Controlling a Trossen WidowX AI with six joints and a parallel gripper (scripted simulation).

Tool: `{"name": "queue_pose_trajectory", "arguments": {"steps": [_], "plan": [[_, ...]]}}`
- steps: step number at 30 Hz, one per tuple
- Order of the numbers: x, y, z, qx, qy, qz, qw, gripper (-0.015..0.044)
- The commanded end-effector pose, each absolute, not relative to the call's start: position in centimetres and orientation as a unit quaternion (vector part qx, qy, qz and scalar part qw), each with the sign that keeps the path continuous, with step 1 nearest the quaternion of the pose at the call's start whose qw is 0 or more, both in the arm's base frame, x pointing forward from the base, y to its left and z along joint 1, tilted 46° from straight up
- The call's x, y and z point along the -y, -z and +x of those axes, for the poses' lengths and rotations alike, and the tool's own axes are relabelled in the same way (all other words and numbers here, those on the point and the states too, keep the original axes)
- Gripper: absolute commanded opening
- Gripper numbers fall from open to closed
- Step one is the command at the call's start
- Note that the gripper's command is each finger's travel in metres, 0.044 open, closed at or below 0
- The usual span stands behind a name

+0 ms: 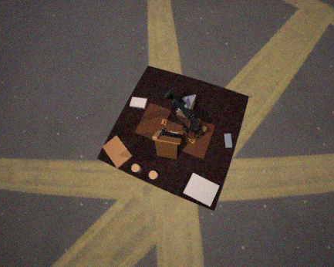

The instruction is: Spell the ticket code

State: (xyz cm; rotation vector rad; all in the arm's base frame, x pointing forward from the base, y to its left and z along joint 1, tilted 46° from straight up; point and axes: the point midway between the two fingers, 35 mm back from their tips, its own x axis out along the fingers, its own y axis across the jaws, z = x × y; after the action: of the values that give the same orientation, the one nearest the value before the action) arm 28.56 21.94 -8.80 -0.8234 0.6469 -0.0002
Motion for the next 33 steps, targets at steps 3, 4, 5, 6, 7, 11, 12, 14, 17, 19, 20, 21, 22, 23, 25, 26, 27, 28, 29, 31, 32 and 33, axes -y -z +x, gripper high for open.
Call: {"name": "queue_pose_trajectory", "arguments": {"steps": [3, 4, 5, 6, 7, 11, 12, 14, 17, 19, 20, 21, 22, 23, 25, 26, 27, 28, 29, 31, 32, 33], "plan": [[-21.5, 8.7, 28.5, -0.311, -0.002, -0.396, 0.864, 0.0], [-21.5, 8.7, 28.5, -0.311, -0.002, -0.396, 0.864, 0.0], [-21.4, 8.7, 28.5, -0.311, -0.002, -0.396, 0.864, 0.0], [-21.4, 8.6, 28.5, -0.311, -0.002, -0.396, 0.864, 0.0], [-21.3, 8.6, 28.5, -0.311, -0.002, -0.396, 0.864, 0.0], [-21.1, 8.5, 28.6, -0.311, -0.002, -0.396, 0.864, 0.0], [-21.1, 8.4, 28.6, -0.311, -0.002, -0.396, 0.864, 0.0], [-21.0, 8.4, 28.6, -0.311, -0.002, -0.396, 0.864, 0.0], [-20.8, 8.3, 28.7, -0.311, -0.002, -0.396, 0.864, 0.0], [-20.8, 8.2, 28.7, -0.311, -0.002, -0.396, 0.864, 0.0], [-20.7, 8.2, 28.7, -0.311, -0.002, -0.396, 0.864, 0.0], [-20.7, 8.1, 28.7, -0.311, -0.002, -0.396, 0.864, 0.0], [-20.7, 8.1, 28.8, -0.311, -0.002, -0.396, 0.864, 0.0], [-20.6, 8.1, 28.8, -0.311, -0.002, -0.396, 0.864, 0.0], [-20.6, 8.0, 28.8, -0.311, -0.002, -0.396, 0.864, 0.0], [-20.5, 8.0, 28.8, -0.311, -0.002, -0.397, 0.864, 0.0], [-20.5, 7.9, 28.8, -0.311, -0.002, -0.397, 0.864, 0.0], [-20.5, 7.9, 28.8, -0.311, -0.002, -0.397, 0.864, 0.0], [-20.4, 7.8, 28.9, -0.311, -0.002, -0.397, 0.864, 0.0], [-20.4, 7.8, 28.9, -0.311, -0.002, -0.397, 0.864, 0.0], [-20.3, 7.7, 28.9, -0.311, -0.002, -0.397, 0.864, 0.0], [-20.3, 7.7, 28.9, -0.311, -0.002, -0.397, 0.864, 0.0]]}}
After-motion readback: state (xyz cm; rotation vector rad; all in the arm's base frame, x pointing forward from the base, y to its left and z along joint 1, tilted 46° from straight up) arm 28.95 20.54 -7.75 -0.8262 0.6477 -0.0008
